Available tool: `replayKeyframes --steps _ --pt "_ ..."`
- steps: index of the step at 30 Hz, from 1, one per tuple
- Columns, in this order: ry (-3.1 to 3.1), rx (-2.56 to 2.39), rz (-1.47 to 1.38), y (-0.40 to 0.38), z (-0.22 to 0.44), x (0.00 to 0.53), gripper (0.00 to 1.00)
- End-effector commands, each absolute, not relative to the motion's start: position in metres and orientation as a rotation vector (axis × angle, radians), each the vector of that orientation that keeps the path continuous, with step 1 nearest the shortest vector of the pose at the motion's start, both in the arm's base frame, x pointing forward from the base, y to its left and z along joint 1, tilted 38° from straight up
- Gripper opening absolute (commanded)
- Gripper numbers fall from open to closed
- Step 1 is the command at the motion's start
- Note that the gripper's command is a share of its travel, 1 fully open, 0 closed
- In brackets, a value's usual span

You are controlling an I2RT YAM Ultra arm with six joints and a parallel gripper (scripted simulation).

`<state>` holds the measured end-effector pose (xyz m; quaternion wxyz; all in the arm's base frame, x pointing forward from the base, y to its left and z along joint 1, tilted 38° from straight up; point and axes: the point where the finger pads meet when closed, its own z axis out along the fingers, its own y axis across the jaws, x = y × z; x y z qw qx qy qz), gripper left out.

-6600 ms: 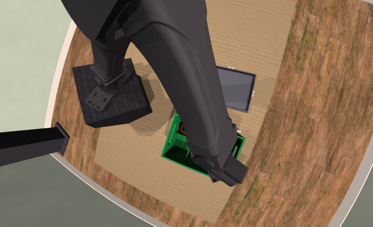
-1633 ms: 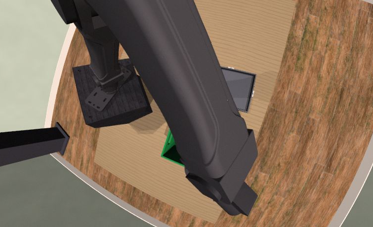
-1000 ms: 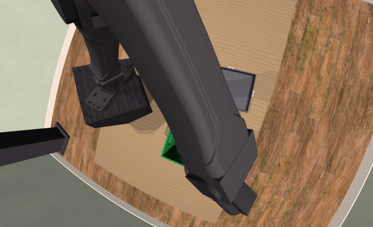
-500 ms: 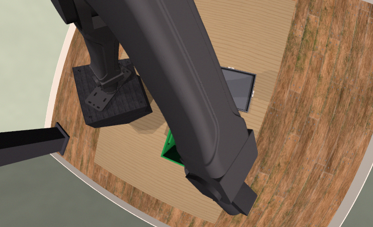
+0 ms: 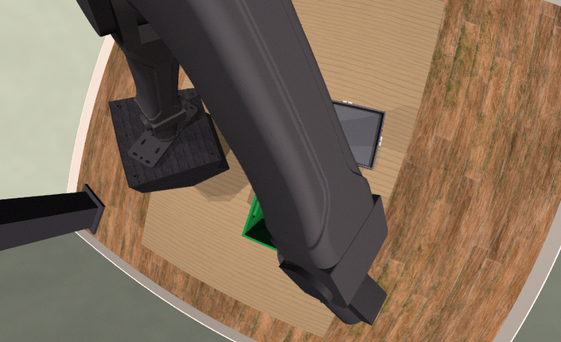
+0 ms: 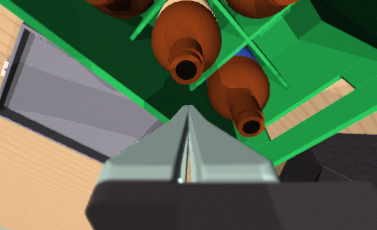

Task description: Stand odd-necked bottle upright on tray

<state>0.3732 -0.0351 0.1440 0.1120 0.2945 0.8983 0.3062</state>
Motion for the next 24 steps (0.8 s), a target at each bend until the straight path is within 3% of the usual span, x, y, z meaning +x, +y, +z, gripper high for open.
replayKeyframes --steps 1,10,24 --pt "2.581 0.849 0.878 -0.046 0.165 0.375 0.00" --pt "2.608 0.876 0.894 -0.051 0.154 0.383 0.00" --pt "2.605 0.877 0.893 -0.109 0.161 0.459 0.00"
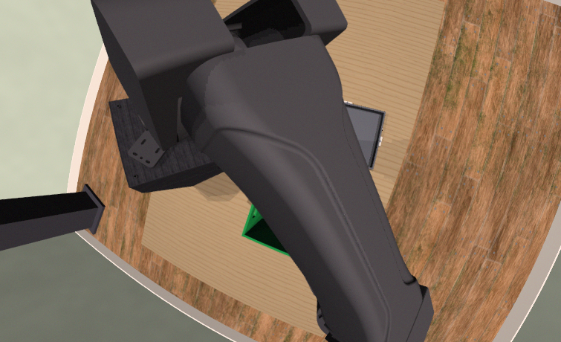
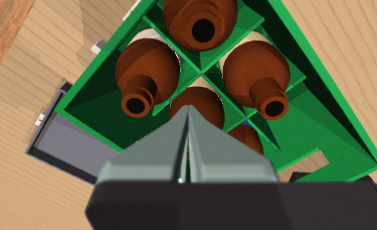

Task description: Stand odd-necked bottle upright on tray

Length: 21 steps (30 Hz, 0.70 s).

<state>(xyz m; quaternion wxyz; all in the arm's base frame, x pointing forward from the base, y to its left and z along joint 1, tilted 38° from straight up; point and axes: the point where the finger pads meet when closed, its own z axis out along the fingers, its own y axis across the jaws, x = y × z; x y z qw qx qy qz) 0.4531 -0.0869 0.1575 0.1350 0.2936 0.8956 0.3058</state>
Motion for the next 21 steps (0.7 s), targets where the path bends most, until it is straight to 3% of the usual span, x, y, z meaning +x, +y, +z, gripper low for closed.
replayKeyframes --steps 1,21 --pt "2.605 0.877 0.891 -0.113 0.160 0.463 0.00" --pt "2.605 0.878 0.890 -0.123 0.157 0.473 0.00"
